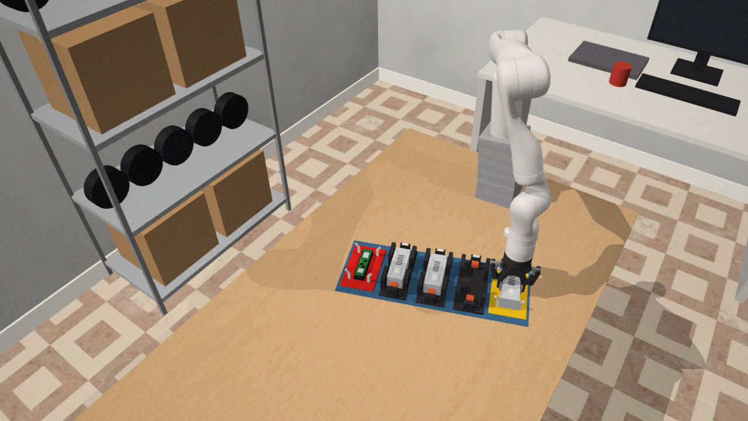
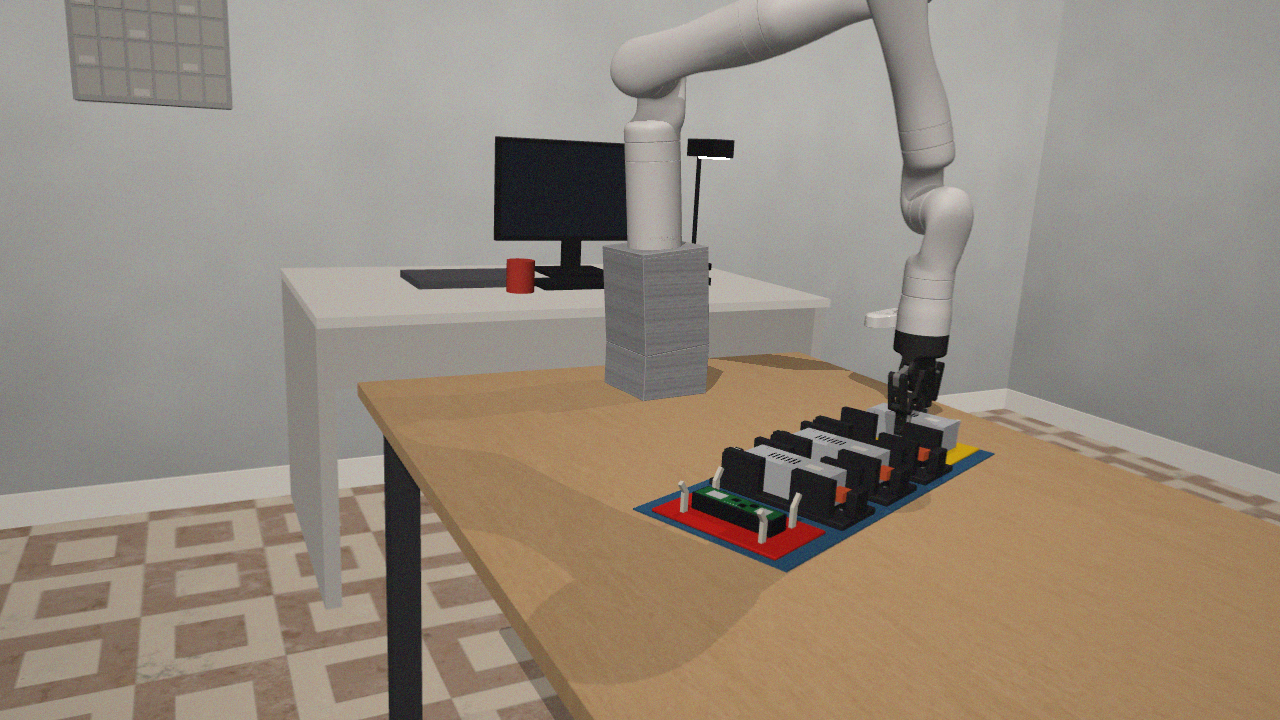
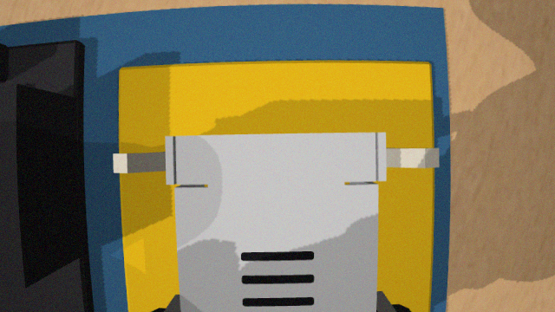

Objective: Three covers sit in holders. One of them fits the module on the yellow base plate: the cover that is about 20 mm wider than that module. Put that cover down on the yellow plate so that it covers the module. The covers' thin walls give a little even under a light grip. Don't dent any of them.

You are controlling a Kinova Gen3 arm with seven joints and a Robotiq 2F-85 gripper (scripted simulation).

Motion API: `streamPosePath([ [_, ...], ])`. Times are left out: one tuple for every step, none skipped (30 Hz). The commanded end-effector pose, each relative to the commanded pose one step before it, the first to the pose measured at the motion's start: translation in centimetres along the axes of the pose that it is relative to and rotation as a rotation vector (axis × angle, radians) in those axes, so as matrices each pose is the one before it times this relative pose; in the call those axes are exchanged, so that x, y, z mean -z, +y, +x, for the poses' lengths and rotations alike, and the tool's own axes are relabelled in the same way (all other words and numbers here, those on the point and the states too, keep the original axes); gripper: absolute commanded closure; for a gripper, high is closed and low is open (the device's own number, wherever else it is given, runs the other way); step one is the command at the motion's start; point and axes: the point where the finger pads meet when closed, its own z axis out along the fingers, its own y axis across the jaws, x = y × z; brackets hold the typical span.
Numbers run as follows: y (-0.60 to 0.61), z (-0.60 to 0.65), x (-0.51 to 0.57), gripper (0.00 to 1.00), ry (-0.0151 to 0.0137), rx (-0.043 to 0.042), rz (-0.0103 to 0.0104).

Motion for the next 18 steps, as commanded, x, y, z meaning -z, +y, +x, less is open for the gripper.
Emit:
streamPosePath([
  [0.023,-0.086,0.095,1.00,-0.00196,0.00010,-0.00038],
  [0.000,0.000,0.000,1.00,0.00000,0.00000,0.00000],
  [0.000,0.000,0.000,1.00,0.00000,0.00000,0.00000],
  [0.000,0.000,0.000,1.00,0.00000,0.00000,0.00000],
  [0.000,0.000,0.000,1.00,0.00000,0.00000,0.00000],
  [0.000,0.000,0.000,1.00,0.00000,0.00000,0.00000],
  [0.000,0.000,0.000,1.00,0.00000,0.00000,0.00000],
  [0.000,0.000,0.000,1.00,0.00000,0.00000,0.00000],
  [0.000,0.000,0.000,0.00,0.00001,-0.00004,0.00000],
  [0.000,0.000,0.000,0.00,0.00000,0.00000,0.00000],
  [0.000,0.000,0.000,0.00,0.00000,0.00000,0.00000],
  [0.000,0.000,0.000,0.00,0.00000,0.00000,0.00000],
  [0.000,0.000,0.000,0.00,0.00000,0.00000,0.00000],
  [0.000,0.000,0.000,0.00,0.00000,0.00000,0.00000],
  [0.000,0.000,0.000,0.00,0.00000,0.00000,0.00000],
  [0.000,0.000,0.000,0.00,0.00000,0.00000,0.00000],
  [0.000,0.000,0.000,0.00,0.00000,0.00000,0.00000],
  [0.000,0.000,0.000,0.00,0.00000,0.00000,0.00000],
])
